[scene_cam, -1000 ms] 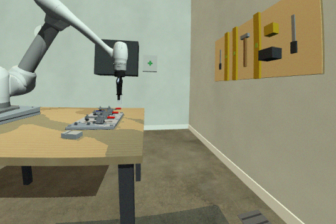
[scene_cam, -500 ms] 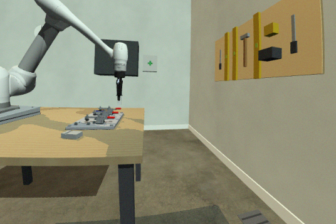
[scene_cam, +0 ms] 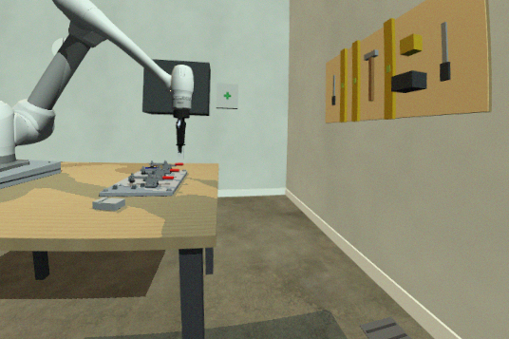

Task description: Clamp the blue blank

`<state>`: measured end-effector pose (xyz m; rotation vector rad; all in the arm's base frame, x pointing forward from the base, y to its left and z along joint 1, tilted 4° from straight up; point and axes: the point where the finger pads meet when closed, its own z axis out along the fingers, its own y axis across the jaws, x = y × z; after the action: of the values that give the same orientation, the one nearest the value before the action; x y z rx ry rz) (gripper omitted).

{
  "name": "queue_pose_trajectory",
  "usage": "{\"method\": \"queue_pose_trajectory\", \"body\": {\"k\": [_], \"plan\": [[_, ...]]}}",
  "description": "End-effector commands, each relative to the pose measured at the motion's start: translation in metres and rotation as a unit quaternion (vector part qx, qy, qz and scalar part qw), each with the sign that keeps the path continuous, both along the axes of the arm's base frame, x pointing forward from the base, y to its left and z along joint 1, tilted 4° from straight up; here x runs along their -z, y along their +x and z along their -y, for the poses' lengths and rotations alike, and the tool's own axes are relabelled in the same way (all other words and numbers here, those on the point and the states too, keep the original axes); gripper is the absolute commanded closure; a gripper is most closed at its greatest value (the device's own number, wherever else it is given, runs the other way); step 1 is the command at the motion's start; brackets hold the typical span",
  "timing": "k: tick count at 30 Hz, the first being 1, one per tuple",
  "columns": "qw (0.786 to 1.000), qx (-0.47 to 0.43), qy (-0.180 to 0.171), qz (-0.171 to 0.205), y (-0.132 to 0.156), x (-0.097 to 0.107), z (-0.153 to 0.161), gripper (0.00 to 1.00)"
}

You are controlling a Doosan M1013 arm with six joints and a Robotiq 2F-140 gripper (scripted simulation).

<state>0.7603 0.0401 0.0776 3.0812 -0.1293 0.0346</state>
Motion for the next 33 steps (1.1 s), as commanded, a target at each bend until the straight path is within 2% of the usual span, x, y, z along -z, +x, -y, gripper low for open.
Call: {"method": "queue_pose_trajectory", "body": {"k": [1,33], "plan": [[1.0,0.0,0.0,0.0,0.0,-0.0002,0.0,1.0],[1.0,0.0,0.0,0.0,0.0002,0.0076,0.0004,1.0]]}}
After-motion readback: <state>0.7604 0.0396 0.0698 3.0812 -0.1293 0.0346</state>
